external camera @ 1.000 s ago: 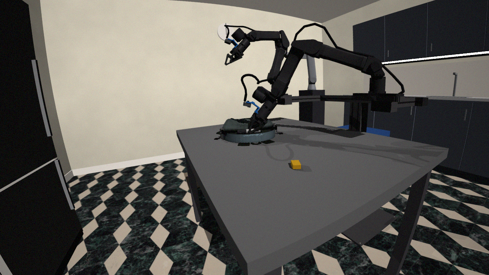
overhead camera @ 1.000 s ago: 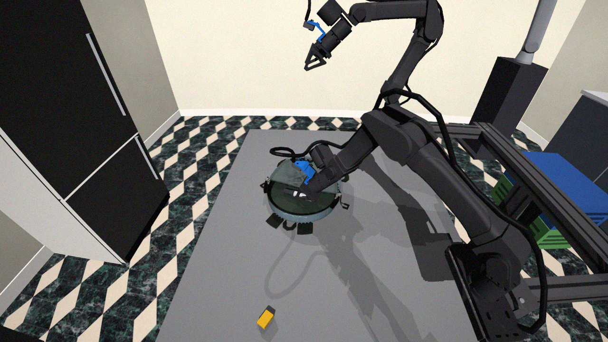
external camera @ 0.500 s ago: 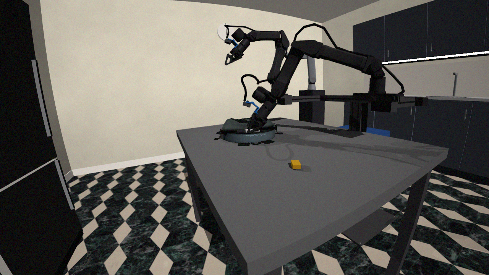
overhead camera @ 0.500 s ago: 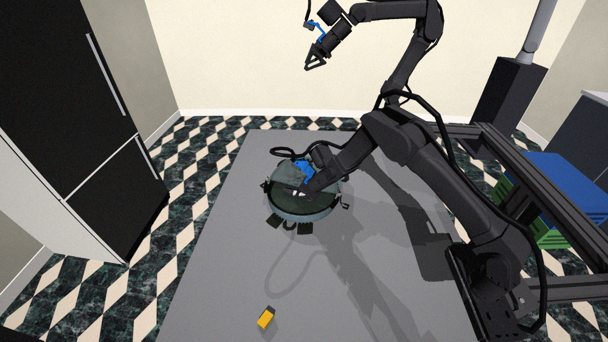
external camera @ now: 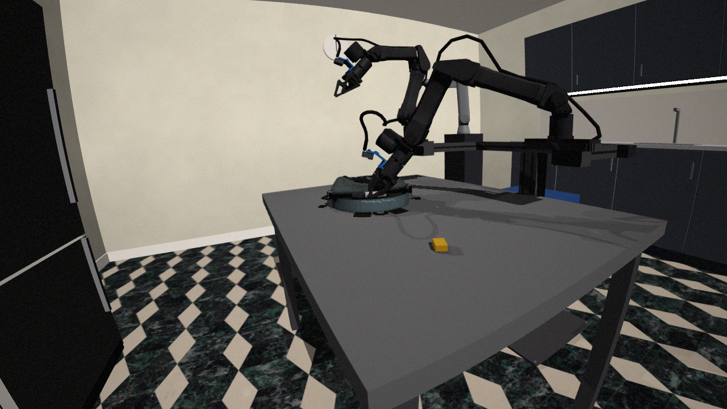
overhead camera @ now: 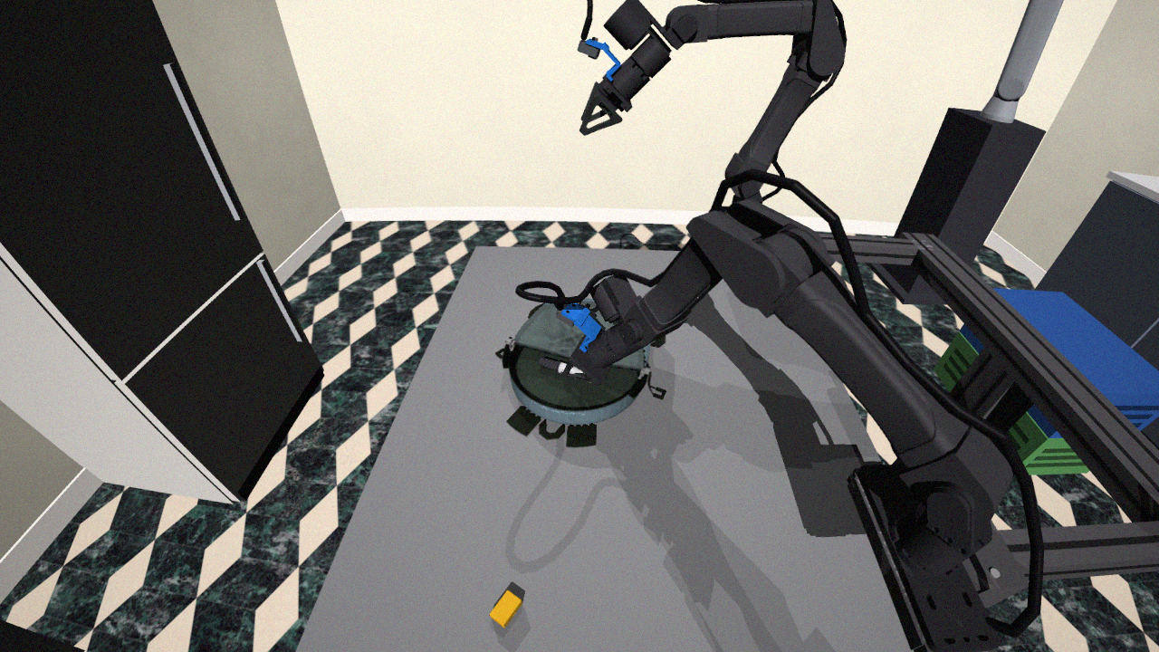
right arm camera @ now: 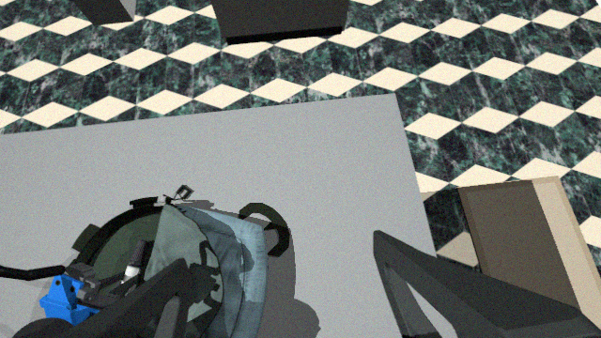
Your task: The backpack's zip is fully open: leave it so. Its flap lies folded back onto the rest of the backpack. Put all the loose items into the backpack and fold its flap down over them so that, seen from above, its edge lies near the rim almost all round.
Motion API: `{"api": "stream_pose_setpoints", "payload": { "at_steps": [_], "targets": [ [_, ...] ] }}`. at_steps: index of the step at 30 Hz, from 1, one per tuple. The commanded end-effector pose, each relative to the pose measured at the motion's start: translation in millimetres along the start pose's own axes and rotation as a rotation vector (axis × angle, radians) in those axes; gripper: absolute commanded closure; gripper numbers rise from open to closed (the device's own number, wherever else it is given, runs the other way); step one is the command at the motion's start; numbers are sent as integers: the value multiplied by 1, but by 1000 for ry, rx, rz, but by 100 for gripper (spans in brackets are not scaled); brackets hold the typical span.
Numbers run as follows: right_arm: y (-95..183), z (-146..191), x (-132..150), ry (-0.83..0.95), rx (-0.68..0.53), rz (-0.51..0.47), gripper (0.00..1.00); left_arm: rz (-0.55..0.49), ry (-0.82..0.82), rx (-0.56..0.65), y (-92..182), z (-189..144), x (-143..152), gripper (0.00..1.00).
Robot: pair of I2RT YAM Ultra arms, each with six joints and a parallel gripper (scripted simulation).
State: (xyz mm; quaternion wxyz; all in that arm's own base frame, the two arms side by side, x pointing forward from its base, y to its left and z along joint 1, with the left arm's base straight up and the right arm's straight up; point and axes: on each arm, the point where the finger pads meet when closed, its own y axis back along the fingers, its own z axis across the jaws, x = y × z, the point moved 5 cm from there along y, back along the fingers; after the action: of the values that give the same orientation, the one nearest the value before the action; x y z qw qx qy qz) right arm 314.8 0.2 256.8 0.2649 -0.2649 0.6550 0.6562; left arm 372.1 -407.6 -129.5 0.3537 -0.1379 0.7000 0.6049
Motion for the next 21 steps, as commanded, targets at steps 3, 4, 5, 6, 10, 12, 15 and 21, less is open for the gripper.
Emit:
{"api": "stream_pose_setpoints", "payload": {
  "at_steps": [3,4,5,6,10,12,15,21],
  "targets": [
    [3,0,-4,1,2,-17,10,41,-12,-27,1,15,10,85],
    [3,0,-4,1,2,-17,10,40,-12,-26,1,15,10,85],
    [3,0,-4,1,2,-17,10,43,-13,-27,1,16,12,85],
    [3,0,-4,1,2,-17,10,45,-14,-28,0,16,13,85],
    [3,0,-4,1,2,-17,10,46,-14,-29,1,17,14,85],
    [3,0,-4,1,2,-17,10,43,-13,-27,2,17,13,85],
    [3,0,-4,1,2,-17,10,46,-14,-28,2,18,15,85],
    [3,0,-4,1,2,-17,10,45,-14,-27,3,18,15,85]
  ]
}}
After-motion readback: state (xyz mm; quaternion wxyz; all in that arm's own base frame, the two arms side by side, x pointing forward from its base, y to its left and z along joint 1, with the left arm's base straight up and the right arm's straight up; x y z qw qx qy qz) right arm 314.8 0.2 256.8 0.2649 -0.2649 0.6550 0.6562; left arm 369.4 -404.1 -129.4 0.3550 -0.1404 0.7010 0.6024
